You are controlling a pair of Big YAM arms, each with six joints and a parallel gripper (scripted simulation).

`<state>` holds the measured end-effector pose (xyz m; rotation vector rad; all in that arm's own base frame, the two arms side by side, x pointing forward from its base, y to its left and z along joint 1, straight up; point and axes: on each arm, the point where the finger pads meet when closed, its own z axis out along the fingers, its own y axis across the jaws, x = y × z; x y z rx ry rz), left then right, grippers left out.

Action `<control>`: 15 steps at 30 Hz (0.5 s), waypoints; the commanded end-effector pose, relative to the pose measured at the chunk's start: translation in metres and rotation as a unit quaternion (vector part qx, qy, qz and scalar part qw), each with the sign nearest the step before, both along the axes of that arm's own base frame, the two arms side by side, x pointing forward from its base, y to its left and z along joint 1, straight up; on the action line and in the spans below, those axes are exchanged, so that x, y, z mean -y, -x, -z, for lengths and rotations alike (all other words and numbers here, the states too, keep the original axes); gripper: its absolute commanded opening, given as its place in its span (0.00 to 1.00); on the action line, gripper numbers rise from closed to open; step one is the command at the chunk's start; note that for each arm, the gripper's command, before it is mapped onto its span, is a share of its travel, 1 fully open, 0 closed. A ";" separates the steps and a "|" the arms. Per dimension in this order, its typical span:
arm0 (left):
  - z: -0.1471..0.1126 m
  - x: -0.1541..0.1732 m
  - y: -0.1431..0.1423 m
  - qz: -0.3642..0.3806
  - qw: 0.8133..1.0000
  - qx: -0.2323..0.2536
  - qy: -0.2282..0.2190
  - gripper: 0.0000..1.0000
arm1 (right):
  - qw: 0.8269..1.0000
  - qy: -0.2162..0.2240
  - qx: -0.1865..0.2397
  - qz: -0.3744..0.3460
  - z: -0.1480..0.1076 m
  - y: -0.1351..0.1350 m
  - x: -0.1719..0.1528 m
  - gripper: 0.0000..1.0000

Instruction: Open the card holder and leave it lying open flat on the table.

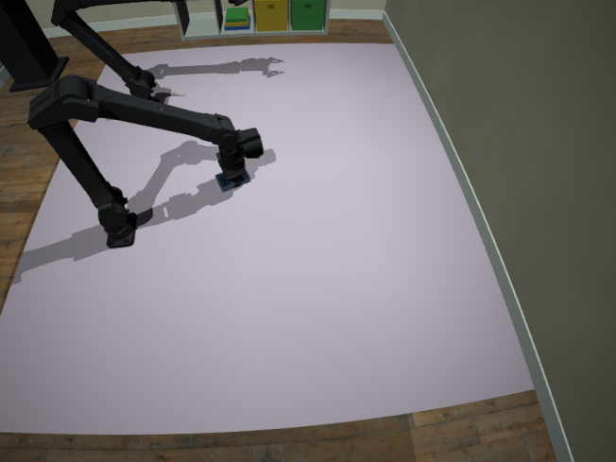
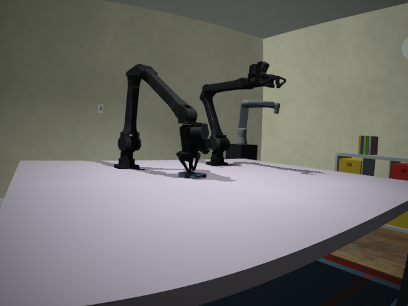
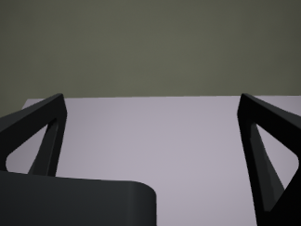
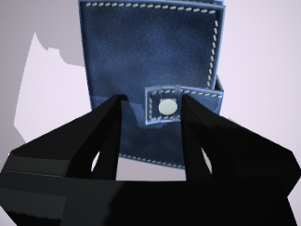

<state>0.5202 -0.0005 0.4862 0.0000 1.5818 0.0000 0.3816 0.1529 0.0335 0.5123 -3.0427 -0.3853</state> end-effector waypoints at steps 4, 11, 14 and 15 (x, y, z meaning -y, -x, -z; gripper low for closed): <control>-0.028 0.000 0.002 0.000 1.000 0.025 0.000 1.00 | 0.999 -0.008 0.032 -0.004 -0.041 -0.022 0.002 0.34; -0.028 0.000 0.002 0.000 1.000 0.025 0.000 1.00 | 1.000 -0.008 0.026 -0.010 -0.049 -0.022 0.000 0.34; -0.028 0.000 0.002 0.000 1.000 0.025 0.000 1.00 | 0.999 -0.010 0.034 -0.005 -0.064 -0.024 0.006 0.34; -0.028 0.000 0.002 0.000 1.000 0.025 0.000 1.00 | 0.999 -0.010 0.034 -0.005 -0.067 -0.024 0.007 0.34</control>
